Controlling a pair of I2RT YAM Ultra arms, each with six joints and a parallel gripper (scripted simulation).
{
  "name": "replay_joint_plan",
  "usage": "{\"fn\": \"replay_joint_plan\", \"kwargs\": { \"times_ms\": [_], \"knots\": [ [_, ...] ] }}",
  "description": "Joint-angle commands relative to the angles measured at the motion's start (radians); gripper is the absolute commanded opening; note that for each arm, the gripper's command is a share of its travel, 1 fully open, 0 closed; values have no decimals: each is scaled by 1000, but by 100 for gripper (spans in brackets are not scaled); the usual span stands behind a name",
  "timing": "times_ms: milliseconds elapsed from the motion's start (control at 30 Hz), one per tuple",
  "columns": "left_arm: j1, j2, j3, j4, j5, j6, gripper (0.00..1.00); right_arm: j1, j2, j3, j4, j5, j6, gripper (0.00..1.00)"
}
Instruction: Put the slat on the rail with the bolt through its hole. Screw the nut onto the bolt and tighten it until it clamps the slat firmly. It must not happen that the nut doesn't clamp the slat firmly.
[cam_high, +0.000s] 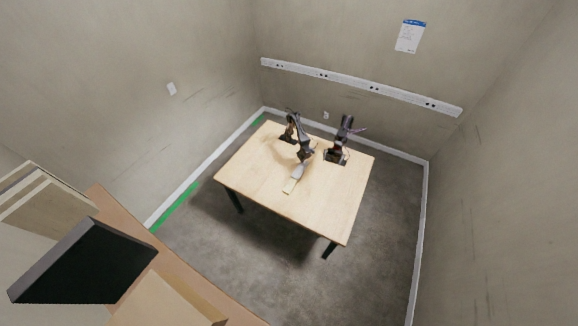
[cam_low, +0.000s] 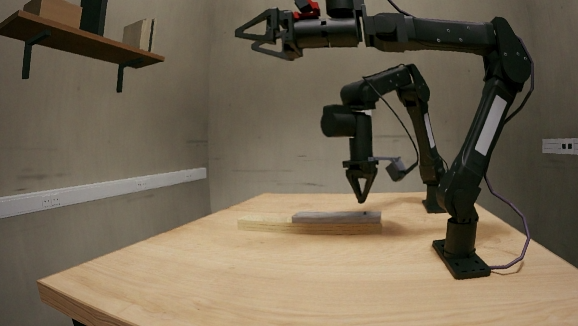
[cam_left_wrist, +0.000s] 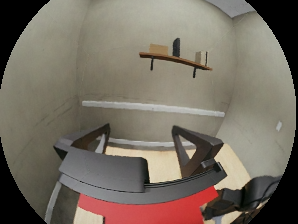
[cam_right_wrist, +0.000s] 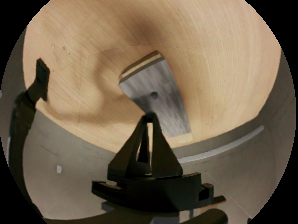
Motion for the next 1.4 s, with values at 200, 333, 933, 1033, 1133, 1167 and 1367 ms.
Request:
{"fn": "replay_joint_plan", "kwargs": {
  "times_ms": [200, 333, 933, 1033, 1133, 1167, 1367],
  "knots": [
    [3, -17, -4, 5, 9, 2, 100, -10, -30, 32, -26, -7, -5, 12],
    [3, -17, -4, 5, 9, 2, 100, -4, -20, 22, -14, -7, -2, 12],
    [3, -17, -4, 5, 9, 2, 100, 45, -25, 20, -18, -8, 43, 12],
    [3, -17, -4, 5, 9, 2, 100, 54, -28, 20, -23, -8, 51, 12],
    [3, -17, -4, 5, 9, 2, 100, 56, -31, 19, -26, -8, 54, 12],
    [3, -17, -4, 5, 9, 2, 100, 56, -31, 20, -26, -8, 54, 12],
    [3, -17, -4, 5, 9, 2, 100, 57, -31, 20, -26, -7, 51, 12]
  ]
}}
